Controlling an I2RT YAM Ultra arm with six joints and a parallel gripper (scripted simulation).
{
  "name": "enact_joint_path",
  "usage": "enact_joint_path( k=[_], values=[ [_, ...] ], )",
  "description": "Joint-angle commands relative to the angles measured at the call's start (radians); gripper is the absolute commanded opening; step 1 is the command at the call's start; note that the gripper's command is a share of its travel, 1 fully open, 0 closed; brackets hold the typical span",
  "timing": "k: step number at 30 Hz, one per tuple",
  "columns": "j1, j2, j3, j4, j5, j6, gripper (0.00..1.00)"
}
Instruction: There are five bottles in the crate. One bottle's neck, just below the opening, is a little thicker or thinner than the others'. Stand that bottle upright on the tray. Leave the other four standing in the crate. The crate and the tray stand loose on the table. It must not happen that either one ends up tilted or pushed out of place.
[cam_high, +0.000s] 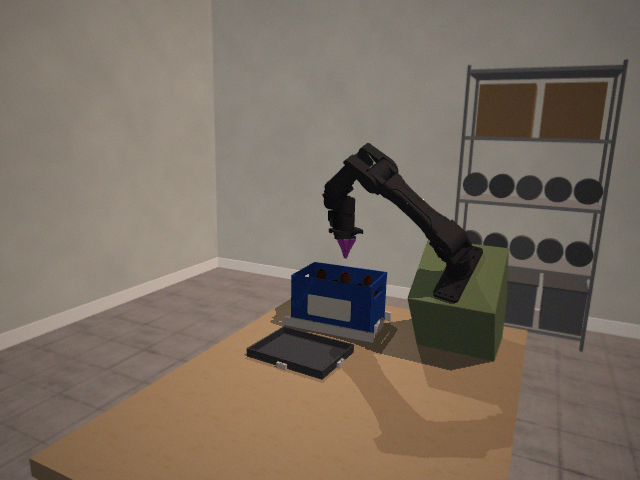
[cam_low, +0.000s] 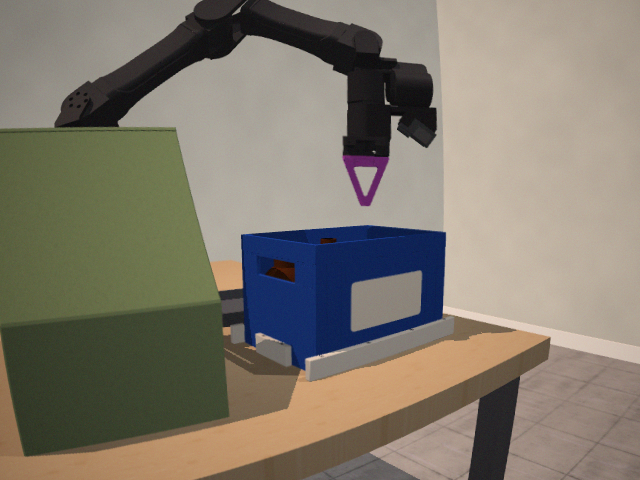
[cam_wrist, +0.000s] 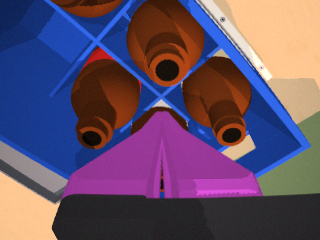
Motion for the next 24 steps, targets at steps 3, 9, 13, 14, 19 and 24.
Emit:
enact_joint_path(
  k=[3, 9, 13, 14, 19, 24],
  values=[
    [-0.033, -0.017, 0.03, 0.01, 0.006, -0.008, 0.0],
    [-0.033, -0.017, 0.03, 0.01, 0.006, -0.008, 0.0],
    [-0.033, -0.017, 0.03, 0.01, 0.006, -0.008, 0.0],
    [-0.033, -0.017, 0.03, 0.01, 0.006, -0.008, 0.0],
    [-0.033, -0.017, 0.03, 0.01, 0.006, -0.008, 0.0],
    [-0.031, -0.033, 0.026, 0.016, 0.005, -0.002, 0.0]
  ],
)
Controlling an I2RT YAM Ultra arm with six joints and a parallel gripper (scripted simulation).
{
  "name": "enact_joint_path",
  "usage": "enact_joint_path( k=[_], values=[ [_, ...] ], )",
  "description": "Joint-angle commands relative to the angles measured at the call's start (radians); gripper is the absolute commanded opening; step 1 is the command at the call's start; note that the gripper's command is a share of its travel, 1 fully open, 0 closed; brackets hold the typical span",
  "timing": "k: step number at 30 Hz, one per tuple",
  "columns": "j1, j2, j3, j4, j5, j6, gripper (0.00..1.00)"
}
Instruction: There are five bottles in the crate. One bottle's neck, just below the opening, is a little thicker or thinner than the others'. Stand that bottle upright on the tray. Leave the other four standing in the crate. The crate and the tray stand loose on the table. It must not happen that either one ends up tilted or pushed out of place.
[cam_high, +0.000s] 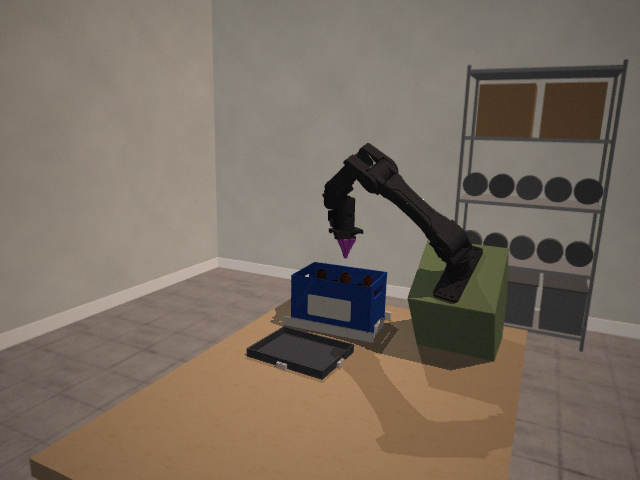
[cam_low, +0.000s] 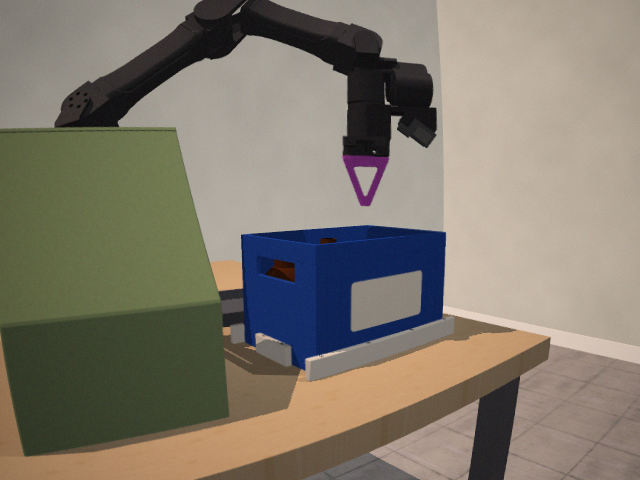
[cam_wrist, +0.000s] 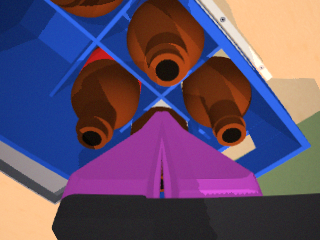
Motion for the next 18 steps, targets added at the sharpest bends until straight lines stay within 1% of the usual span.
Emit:
enact_joint_path(
  k=[1, 2, 4, 5, 7, 8, 10, 11, 18],
  values=[
    [-0.021, -0.044, -0.026, 0.02, -0.003, 0.016, 0.0],
    [0.019, -0.074, -0.055, 0.028, -0.013, 0.035, 0.0],
    [0.061, -0.139, -0.122, 0.046, -0.026, 0.077, 0.0],
    [0.071, -0.158, -0.143, 0.054, -0.03, 0.089, 0.0],
    [0.071, -0.158, -0.143, 0.054, -0.03, 0.089, 0.0],
    [0.078, -0.175, -0.156, 0.063, -0.03, 0.102, 0.0],
    [0.125, -0.245, -0.224, 0.081, -0.044, 0.149, 0.0],
    [0.135, -0.262, -0.242, 0.088, -0.046, 0.161, 0.0],
    [0.139, -0.278, -0.259, 0.104, -0.044, 0.175, 0.0]
  ],
)
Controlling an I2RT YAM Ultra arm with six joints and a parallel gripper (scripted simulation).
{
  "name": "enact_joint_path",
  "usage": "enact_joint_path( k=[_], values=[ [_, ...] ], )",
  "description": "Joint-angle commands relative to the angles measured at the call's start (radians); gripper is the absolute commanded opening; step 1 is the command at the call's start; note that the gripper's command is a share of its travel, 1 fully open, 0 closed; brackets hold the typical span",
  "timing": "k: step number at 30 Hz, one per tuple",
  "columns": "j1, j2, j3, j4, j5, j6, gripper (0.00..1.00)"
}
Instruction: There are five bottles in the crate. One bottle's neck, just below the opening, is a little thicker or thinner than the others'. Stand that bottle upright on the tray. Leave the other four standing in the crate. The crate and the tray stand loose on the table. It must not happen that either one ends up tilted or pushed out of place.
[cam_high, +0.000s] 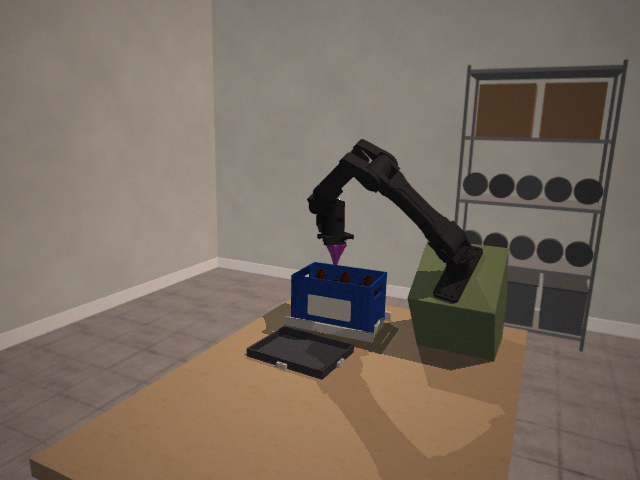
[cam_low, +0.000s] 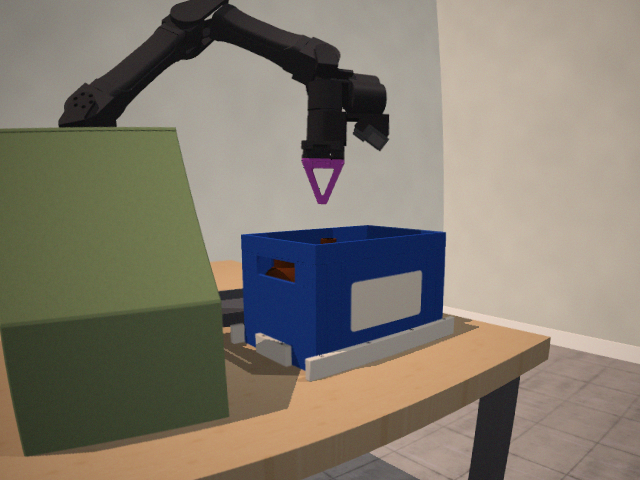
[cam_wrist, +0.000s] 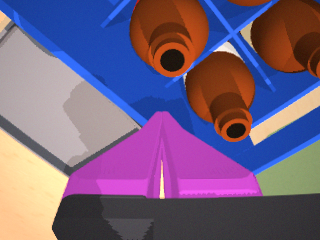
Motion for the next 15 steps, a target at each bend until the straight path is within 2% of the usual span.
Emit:
enact_joint_path(
  k=[1, 6, 7, 15],
  values=[
    [-0.029, -0.02, -0.014, 0.029, 0.002, 0.026, 0.0],
    [-0.028, -0.02, -0.015, 0.03, 0.002, 0.026, 0.0],
    [-0.049, 0.011, 0.021, 0.033, 0.014, 0.027, 0.61],
    [-0.049, -0.015, 0.024, 0.025, 0.012, 0.027, 0.61]
  ],
)
